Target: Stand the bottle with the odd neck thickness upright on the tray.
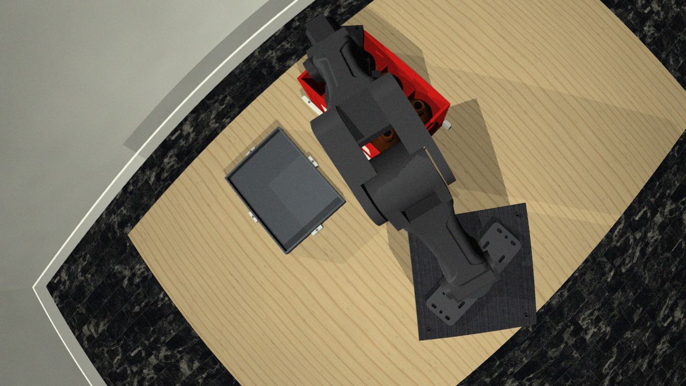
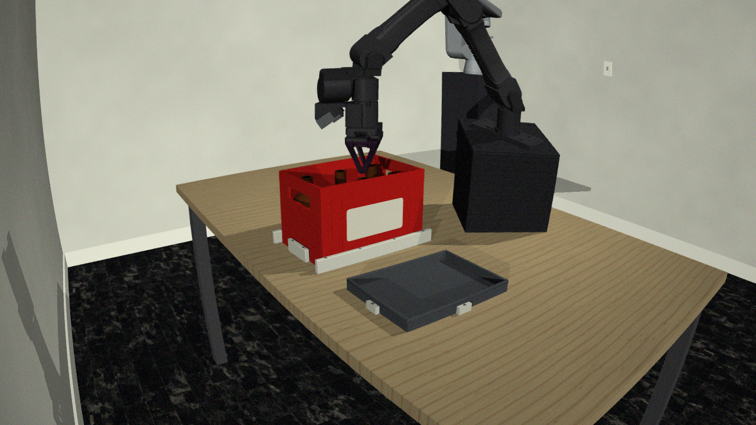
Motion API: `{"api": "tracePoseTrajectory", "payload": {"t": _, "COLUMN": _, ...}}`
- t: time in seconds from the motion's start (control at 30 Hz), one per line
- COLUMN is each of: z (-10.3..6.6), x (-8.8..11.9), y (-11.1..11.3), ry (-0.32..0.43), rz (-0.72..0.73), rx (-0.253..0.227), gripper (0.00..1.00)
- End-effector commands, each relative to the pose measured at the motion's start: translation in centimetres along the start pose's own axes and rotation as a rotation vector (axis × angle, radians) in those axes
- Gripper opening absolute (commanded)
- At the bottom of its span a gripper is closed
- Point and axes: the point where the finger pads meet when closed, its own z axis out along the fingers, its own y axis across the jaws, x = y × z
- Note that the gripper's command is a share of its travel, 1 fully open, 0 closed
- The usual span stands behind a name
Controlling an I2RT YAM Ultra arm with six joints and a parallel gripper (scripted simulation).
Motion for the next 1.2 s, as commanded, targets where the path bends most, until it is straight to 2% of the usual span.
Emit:
{"api": "tracePoseTrajectory", "payload": {"t": 0.0, "z": 0.3, "x": -0.1, "y": 0.0, "ry": -0.008, "rz": 0.0, "rx": 0.007, "gripper": 0.61}}
{"api": "tracePoseTrajectory", "payload": {"t": 0.83, "z": 0.0, "x": -0.1, "y": 0.1, "ry": -0.016, "rz": -0.002, "rx": 0.003, "gripper": 0.61}}
{"api": "tracePoseTrajectory", "payload": {"t": 1.07, "z": 1.0, "x": 0.4, "y": -0.2, "ry": 0.007, "rz": 0.0, "rx": 0.016, "gripper": 0.61}}
{"api": "tracePoseTrajectory", "payload": {"t": 1.17, "z": 0.7, "x": 0.3, "y": -0.1, "ry": -0.005, "rz": 0.0, "rx": 0.009, "gripper": 0.61}}
